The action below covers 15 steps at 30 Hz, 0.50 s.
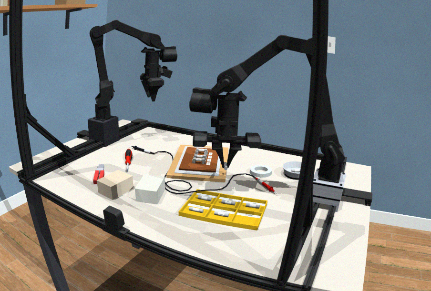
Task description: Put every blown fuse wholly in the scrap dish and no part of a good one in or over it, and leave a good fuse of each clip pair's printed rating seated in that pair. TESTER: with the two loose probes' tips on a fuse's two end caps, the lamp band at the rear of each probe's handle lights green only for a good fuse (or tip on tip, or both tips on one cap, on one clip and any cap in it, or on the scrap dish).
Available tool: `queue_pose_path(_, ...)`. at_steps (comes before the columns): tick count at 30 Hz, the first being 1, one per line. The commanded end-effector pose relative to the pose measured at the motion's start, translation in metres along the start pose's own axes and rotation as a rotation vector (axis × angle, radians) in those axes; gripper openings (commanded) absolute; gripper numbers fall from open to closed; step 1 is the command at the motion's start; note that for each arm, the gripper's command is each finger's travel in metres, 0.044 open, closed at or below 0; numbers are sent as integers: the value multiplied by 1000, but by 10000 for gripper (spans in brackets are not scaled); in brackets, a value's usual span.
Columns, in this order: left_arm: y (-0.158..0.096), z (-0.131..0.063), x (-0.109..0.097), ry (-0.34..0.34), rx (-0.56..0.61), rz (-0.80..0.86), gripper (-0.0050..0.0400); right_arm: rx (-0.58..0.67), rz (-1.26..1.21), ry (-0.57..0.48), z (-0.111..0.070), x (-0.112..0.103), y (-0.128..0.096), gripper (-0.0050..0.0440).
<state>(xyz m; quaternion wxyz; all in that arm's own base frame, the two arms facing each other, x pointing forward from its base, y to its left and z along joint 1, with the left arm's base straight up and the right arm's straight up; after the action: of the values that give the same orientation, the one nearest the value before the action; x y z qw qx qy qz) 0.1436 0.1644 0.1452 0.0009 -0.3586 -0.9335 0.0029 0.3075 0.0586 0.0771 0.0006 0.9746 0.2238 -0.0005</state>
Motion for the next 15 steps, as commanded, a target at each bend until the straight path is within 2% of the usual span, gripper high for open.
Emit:
queue_pose_path(1,3,-6,0,1,-23,0,400,-2,83,14,-4,8,12,-50)
queue_pose_path(15,3,-6,0,1,-23,0,400,-1,323,15,-4,19,44,-50)
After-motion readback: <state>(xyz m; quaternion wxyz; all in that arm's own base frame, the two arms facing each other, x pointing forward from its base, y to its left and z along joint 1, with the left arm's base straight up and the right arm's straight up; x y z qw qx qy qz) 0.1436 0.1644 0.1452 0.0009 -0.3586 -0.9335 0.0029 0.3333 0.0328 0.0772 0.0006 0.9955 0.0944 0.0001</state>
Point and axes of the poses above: on each arm, the point midway between the two fingers, 35 mm back from their tips, its own z axis out along the fingers, its own x axis across the jaws, y = z × x, the point moved 5 cm from there along -z, back along the fingers, and after that the axes turned 1 degree about z, right-handed, at the moved point
